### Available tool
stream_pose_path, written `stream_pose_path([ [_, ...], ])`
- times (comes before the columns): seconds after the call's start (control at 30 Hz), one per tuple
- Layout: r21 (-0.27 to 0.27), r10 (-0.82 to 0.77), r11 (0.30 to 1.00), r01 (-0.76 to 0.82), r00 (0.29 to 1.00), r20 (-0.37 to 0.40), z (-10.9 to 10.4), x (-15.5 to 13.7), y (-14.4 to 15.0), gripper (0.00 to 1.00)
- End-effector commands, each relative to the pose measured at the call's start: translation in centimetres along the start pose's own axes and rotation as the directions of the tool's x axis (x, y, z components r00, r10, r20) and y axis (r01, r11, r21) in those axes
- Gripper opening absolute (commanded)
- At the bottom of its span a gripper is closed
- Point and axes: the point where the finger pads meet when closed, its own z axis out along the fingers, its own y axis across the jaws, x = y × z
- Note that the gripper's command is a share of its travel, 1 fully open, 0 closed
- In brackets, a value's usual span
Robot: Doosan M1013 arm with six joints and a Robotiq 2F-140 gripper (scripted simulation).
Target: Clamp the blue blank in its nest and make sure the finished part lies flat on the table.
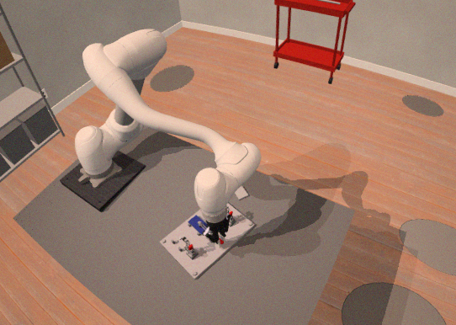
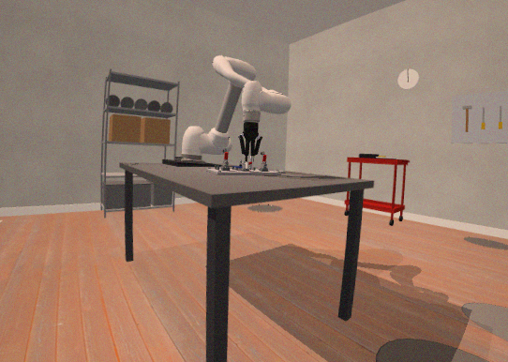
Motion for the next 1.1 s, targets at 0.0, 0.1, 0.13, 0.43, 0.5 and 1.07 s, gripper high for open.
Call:
stream_pose_path([
  [0.0, -0.001, -0.003, 1.0, 0.003, 1.0, 0.006, 0.49, -0.03, 0.18, 0.0],
  [0.1, -0.001, -0.003, 1.0, 0.003, 1.0, 0.006, 0.53, -0.01, 0.18, 0.0],
  [0.13, -0.001, -0.003, 1.0, 0.003, 1.0, 0.006, 0.54, -0.01, 0.18, 0.0],
  [0.43, -0.001, -0.003, 1.0, 0.003, 1.0, 0.006, 0.56, 0.0, 0.18, 0.0],
  [0.5, -0.001, -0.003, 1.0, 0.003, 1.0, 0.006, 0.56, 0.0, 0.18, 0.0],
  [1.07, -0.001, -0.003, 1.0, 0.003, 1.0, 0.006, 0.74, 0.08, 0.18, 0.0],
])
